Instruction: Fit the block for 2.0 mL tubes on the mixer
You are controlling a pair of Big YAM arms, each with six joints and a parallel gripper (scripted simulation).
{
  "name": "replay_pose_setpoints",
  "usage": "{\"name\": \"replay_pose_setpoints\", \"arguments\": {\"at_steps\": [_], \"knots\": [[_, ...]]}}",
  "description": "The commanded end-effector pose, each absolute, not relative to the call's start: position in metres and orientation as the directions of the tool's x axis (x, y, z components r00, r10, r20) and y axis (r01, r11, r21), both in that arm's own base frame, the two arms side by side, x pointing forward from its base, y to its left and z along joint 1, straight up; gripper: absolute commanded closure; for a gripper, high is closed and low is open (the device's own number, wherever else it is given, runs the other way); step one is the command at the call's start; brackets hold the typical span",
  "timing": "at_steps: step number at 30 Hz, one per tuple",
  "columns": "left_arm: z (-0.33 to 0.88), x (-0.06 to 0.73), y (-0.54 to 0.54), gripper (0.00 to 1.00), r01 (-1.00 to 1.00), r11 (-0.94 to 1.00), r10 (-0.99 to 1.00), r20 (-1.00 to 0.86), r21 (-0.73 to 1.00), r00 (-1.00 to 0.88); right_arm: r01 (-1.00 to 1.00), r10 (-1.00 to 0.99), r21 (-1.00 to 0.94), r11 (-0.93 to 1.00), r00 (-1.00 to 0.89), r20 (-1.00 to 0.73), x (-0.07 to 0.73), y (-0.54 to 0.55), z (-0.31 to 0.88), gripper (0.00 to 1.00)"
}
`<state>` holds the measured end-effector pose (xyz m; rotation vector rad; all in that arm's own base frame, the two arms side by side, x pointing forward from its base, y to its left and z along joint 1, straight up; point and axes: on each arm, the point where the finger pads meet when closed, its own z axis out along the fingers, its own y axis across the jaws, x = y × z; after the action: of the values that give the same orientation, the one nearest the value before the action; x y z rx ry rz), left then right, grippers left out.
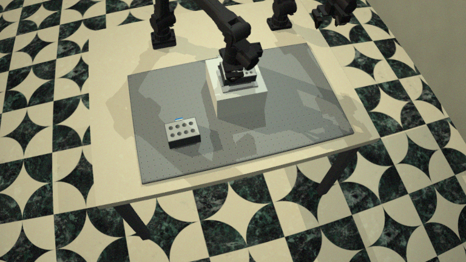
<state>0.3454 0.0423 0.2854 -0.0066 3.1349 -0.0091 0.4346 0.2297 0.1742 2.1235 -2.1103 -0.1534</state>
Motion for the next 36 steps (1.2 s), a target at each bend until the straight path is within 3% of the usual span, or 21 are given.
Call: {"name": "replay_pose_setpoints", "arguments": {"at_steps": [1, 36], "knots": [[0.286, 0.346, 0.04, 0.0, 0.011, 1.0, 0.011, -0.019, -0.003, -1.0, -0.999, -0.999, 0.042, -0.014, 0.012, -0.048, 0.461, 0.241, 0.237, 1.0], [0.307, 0.358, 0.041, 0.0, 0.011, 1.0, 0.011, -0.071, 0.003, -0.997, -0.996, -1.0, 0.094, -0.009, 0.007, -0.023, 0.449, 0.234, 0.217, 1.0]]}}
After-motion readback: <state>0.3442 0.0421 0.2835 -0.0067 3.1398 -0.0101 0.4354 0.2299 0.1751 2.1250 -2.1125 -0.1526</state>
